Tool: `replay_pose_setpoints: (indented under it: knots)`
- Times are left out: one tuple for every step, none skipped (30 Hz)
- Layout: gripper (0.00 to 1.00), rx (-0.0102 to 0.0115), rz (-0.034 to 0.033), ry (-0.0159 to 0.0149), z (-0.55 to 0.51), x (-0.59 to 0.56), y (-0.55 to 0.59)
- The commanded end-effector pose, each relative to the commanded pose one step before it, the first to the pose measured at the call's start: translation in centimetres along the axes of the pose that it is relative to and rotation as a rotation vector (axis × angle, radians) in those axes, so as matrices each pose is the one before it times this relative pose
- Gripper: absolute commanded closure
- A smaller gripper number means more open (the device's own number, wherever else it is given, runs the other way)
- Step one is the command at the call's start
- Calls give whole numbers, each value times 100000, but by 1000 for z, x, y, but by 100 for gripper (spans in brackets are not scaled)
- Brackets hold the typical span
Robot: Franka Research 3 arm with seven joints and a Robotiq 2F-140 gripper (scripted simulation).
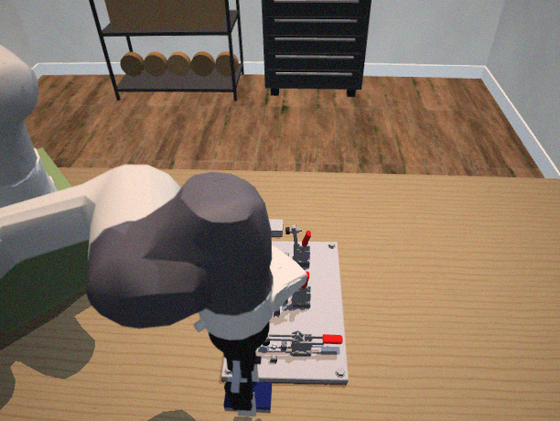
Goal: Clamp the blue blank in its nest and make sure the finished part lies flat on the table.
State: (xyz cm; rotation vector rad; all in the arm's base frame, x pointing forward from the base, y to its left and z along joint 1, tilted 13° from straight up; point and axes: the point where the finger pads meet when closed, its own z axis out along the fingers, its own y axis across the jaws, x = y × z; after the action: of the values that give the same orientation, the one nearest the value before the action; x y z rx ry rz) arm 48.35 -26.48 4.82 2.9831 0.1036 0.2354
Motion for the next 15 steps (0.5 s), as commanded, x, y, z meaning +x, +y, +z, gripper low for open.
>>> replay_pose_setpoints:
  knots:
    - [100,-33,-855,632,329,154,113]
    - [100,0,0,0,110,-4,0]
    - [100,0,1,0,110,-3,0]
    - [100,0,0,0,0,0,0]
    - [100,0,0,0,0,0,0]
    - [100,0,0,0,109,-3,0]
    - [100,0,0,0,107,-4,0]
    - [100,0,0,0,104,-3,0]
    - [100,0,1,0,100,-3,0]
    - [100,0,0,0,96,-3,0]
    - [100,0,0,0,91,-3,0]
    - [100,0,-1,0,85,-3,0]
    - [100,0,0,0,79,-2,0]
    - [100,0,0,0,72,-2,0]
    - [100,0,0,0,65,-2,0]
